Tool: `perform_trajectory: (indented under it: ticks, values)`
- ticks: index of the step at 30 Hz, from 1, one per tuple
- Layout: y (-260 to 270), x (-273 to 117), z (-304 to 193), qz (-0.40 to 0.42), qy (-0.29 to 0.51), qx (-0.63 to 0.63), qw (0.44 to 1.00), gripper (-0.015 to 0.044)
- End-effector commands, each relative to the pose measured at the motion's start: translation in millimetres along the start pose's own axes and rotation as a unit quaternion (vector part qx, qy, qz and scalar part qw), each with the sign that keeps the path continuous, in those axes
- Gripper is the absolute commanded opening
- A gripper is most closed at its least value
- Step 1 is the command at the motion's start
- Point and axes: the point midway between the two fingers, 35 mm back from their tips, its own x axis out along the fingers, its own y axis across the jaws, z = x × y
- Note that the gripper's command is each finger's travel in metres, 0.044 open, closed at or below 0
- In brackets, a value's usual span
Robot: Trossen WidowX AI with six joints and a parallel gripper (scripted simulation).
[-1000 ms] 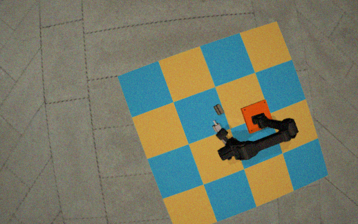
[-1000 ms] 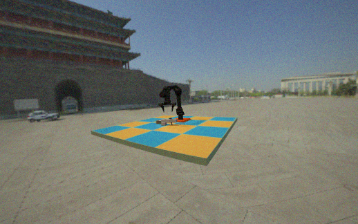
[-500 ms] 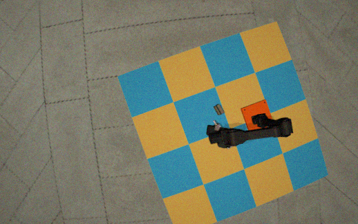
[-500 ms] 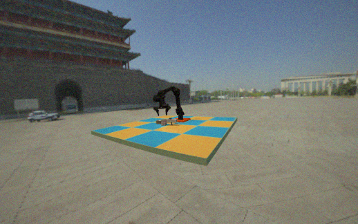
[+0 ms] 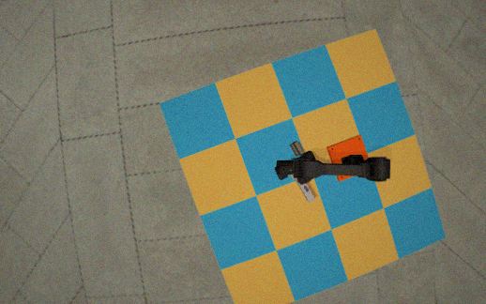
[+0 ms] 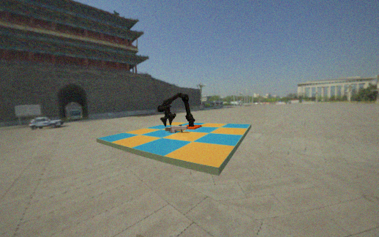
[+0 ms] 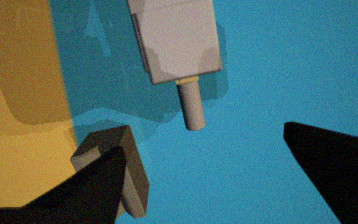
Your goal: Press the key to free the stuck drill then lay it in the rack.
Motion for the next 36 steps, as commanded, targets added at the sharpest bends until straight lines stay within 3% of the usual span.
perform_trajectory:
  ticks: [1,14,36]
  values:
    - [2.4,6.5,-4.9,0.002,-0.003,-0.036,0.999,0.044]
    - [2.3,8.1,-4.5,0.002,-0.003,-0.036,0.999,0.044]
    - [2.4,42.4,4.9,0.002,-0.003,-0.036,0.999,0.044]
